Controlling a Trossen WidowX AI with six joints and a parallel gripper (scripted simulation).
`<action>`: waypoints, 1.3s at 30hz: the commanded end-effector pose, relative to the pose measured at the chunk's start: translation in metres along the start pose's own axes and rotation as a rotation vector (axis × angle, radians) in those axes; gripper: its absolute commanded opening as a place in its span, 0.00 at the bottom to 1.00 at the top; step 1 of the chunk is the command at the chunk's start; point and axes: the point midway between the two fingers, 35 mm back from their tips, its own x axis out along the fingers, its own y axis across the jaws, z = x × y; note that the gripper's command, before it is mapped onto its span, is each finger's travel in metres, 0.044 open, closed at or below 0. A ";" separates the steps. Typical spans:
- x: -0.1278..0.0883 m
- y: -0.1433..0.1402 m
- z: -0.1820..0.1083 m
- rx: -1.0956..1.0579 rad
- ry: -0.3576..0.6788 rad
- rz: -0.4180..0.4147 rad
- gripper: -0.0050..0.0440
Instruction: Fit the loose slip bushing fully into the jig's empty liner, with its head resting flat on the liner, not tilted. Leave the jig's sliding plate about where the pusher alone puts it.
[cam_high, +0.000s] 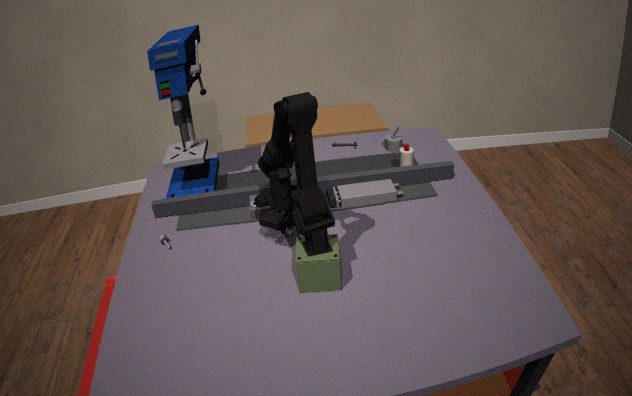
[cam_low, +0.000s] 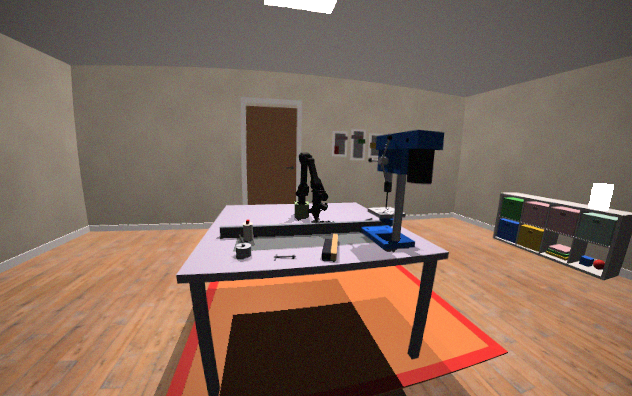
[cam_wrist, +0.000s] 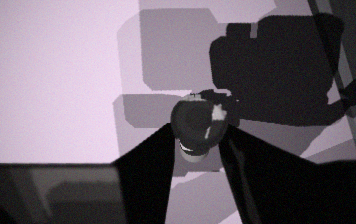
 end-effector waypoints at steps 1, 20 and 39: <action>-0.004 -0.002 -0.002 -0.004 -0.081 -0.009 0.33; -0.005 -0.002 -0.015 -0.006 -0.318 -0.011 0.33; 0.002 0.002 -0.031 -0.001 -0.568 0.011 0.33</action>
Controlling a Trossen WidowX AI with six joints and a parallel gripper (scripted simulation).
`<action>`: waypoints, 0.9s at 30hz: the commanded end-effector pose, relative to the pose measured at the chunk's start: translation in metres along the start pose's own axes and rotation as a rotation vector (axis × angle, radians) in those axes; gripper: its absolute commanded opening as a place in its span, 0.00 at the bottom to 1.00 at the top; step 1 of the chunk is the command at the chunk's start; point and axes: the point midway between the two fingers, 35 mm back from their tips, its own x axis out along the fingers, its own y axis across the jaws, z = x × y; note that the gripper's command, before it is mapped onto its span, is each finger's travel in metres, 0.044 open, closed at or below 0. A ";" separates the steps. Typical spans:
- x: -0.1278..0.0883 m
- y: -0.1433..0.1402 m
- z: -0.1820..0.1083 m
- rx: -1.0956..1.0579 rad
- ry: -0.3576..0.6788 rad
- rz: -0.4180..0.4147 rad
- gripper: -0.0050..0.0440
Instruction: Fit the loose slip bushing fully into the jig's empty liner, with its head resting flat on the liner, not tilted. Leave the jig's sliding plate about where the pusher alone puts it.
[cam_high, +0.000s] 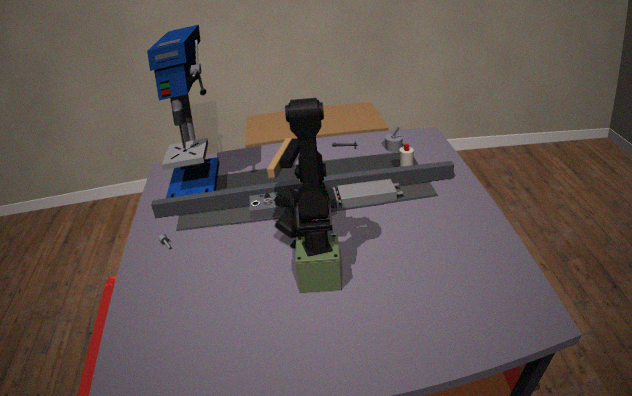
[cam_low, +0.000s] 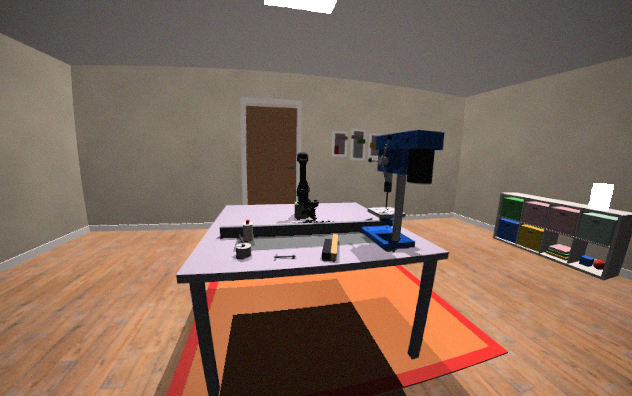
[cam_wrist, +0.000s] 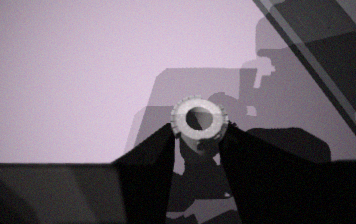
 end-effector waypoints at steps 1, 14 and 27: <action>0.000 0.001 -0.005 -0.002 -0.075 0.008 0.33; -0.002 -0.001 -0.014 -0.005 -0.270 0.003 0.33; -0.003 -0.002 -0.014 -0.002 -0.261 -0.006 0.50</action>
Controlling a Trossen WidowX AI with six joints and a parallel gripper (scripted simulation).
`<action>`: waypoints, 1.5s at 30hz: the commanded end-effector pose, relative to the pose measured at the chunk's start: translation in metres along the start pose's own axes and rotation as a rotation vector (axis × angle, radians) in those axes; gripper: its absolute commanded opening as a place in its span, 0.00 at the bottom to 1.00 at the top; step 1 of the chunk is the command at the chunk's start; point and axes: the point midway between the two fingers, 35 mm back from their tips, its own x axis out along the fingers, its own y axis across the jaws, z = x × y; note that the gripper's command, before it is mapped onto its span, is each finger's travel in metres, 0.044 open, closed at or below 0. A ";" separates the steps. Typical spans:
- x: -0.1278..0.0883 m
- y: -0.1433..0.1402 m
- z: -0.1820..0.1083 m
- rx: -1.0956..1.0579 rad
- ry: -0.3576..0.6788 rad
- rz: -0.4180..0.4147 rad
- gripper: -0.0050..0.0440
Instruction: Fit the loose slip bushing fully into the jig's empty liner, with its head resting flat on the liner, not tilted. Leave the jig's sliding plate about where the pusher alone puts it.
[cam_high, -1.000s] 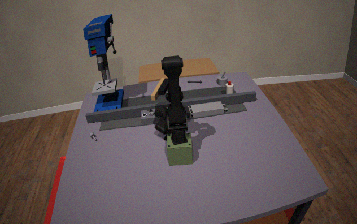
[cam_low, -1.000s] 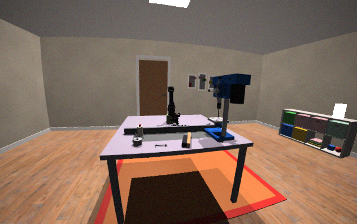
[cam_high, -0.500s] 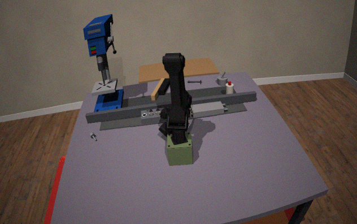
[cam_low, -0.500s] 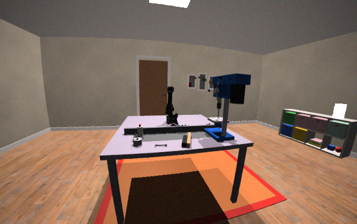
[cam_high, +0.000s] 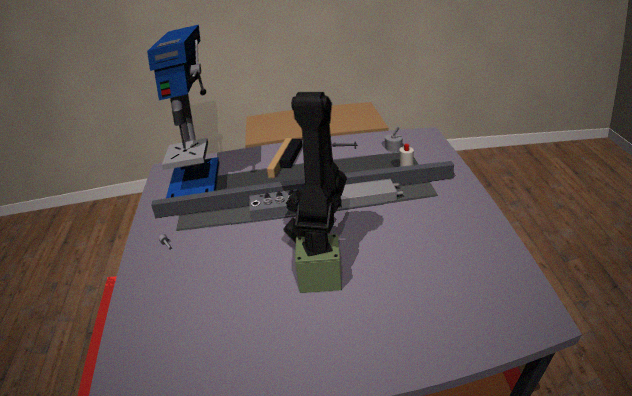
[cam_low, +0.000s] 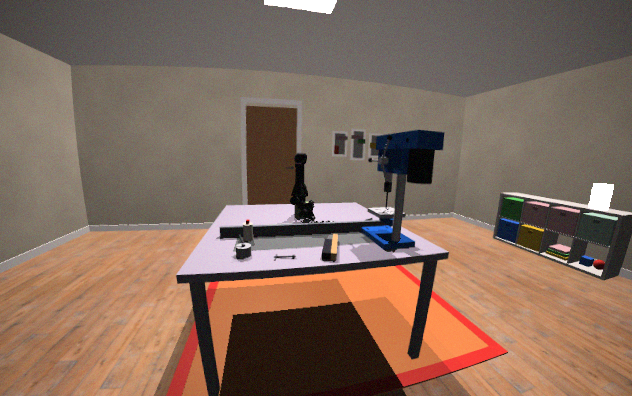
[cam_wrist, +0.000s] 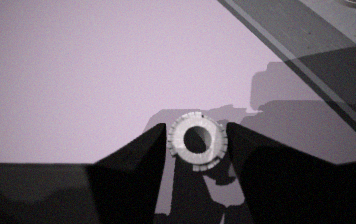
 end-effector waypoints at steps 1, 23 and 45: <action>-0.001 -0.002 0.001 -0.007 -0.003 -0.008 0.50; -0.001 -0.002 0.001 -0.007 -0.003 -0.008 0.50; -0.014 -0.018 0.024 -0.009 0.009 -0.005 0.58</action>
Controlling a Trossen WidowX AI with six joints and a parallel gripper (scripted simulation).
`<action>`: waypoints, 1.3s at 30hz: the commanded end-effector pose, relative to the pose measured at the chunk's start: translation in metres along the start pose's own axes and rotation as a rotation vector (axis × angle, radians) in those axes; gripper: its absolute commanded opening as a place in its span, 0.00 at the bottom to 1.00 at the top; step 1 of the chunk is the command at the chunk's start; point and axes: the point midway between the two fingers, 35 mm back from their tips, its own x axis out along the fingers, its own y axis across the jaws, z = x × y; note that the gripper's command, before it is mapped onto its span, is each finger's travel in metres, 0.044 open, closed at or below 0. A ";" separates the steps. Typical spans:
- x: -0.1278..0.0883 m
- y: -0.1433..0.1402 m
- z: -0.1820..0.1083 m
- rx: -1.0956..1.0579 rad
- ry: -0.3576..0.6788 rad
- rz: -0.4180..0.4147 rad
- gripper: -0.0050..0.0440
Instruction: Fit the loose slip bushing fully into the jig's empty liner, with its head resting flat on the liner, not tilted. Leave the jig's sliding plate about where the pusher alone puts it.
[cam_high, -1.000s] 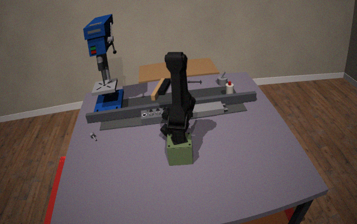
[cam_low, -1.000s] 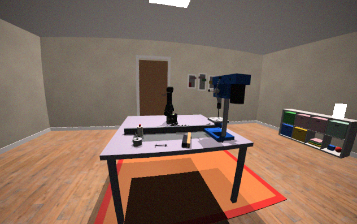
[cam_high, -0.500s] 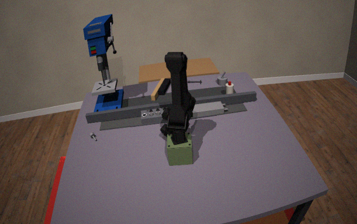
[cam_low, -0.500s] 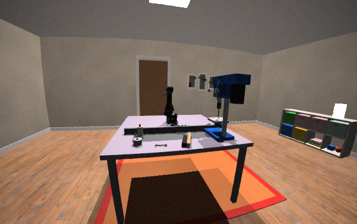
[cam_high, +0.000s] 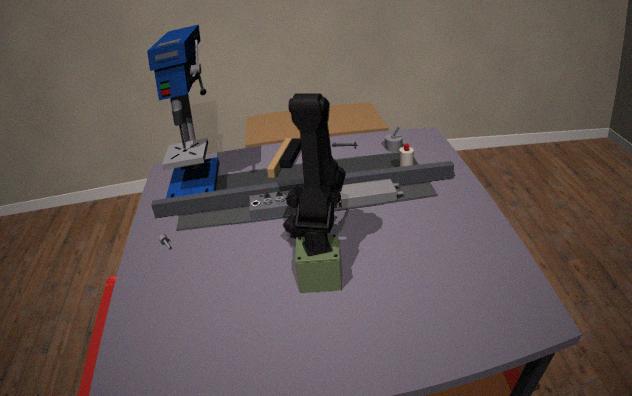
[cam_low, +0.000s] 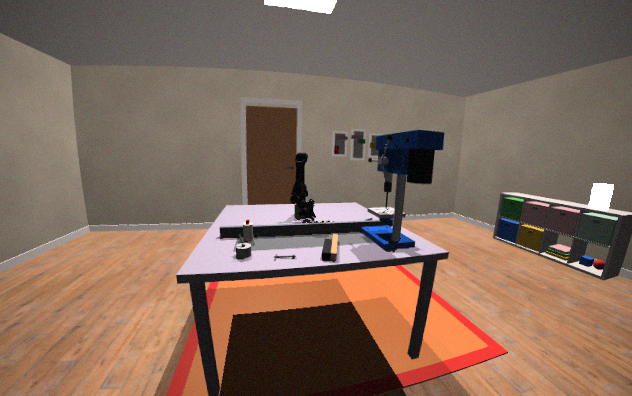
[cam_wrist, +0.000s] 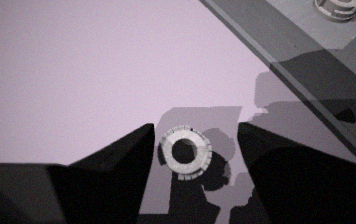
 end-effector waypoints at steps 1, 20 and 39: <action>-0.013 -0.018 0.019 -0.028 0.004 -0.022 0.58; -0.063 -0.033 0.070 -0.070 -0.014 -0.062 0.58; -0.110 0.000 0.110 -0.035 -0.010 -0.031 0.58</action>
